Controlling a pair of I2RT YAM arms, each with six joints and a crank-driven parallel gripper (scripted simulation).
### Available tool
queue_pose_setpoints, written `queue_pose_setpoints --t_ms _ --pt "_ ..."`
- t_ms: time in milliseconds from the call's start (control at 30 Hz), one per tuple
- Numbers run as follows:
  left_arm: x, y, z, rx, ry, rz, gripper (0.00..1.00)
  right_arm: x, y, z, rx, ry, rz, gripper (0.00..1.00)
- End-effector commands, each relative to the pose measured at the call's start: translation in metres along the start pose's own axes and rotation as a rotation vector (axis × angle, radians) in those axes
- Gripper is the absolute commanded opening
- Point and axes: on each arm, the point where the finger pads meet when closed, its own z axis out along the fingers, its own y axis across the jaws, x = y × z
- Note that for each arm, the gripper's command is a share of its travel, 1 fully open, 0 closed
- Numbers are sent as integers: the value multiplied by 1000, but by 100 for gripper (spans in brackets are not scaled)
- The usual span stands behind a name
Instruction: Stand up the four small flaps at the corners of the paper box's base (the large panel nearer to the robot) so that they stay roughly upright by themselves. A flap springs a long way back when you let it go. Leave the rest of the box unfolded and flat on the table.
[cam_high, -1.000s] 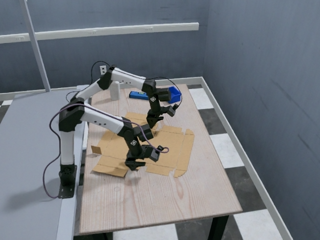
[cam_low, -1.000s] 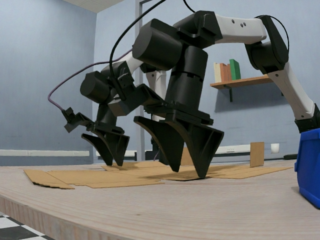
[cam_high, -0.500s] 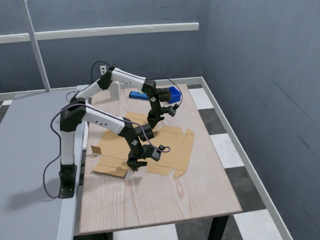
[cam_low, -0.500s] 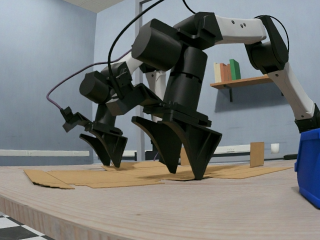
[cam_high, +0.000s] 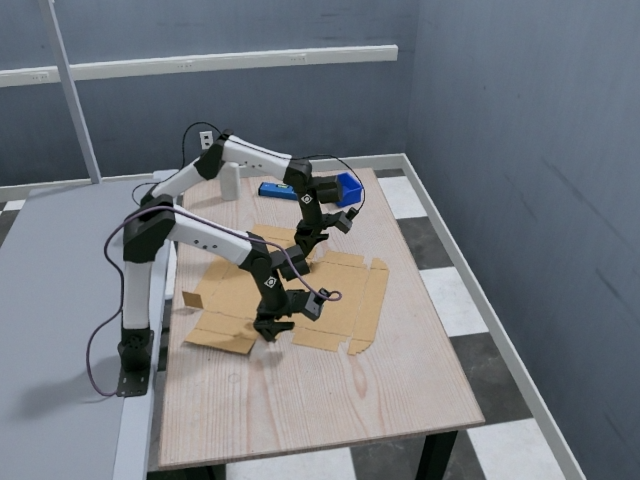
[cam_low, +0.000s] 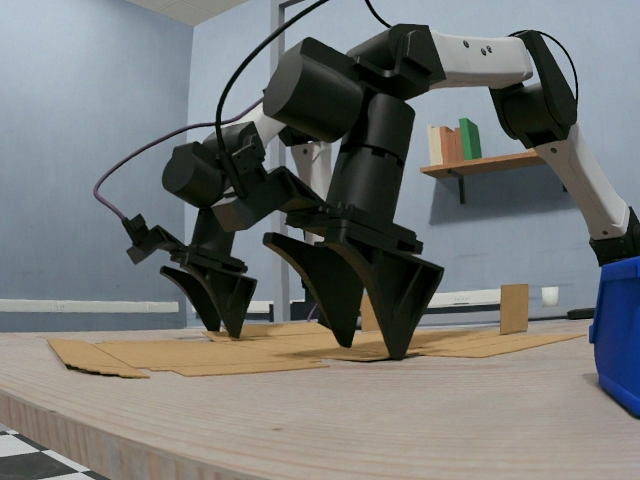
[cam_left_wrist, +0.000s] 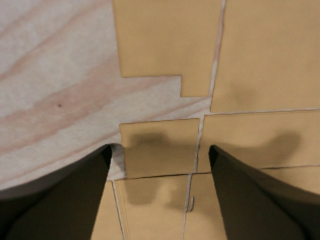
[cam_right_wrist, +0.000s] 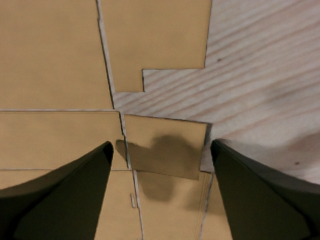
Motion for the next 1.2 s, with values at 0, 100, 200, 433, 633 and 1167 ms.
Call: queue_pose_setpoints --t_ms 0,100,200,433,633,1167 --pt "-3 -4 -5 -2 -19 4 81 5 -7 6 34 26 6 81" --pt "-3 -4 -5 -2 -20 4 81 -1 0 2 33 6 -1 81" --pt "-3 -4 -5 -2 -20 4 81 -1 0 3 52 6 -6 81" --pt "-3 -4 -5 -2 -20 4 81 2 -5 4 67 13 -2 81" --pt "-3 -4 -4 -2 -20 4 81 0 0 5 103 6 -20 81" --pt "-3 -11 -5 -1 -27 5 81 10 -7 12 174 32 -39 81"
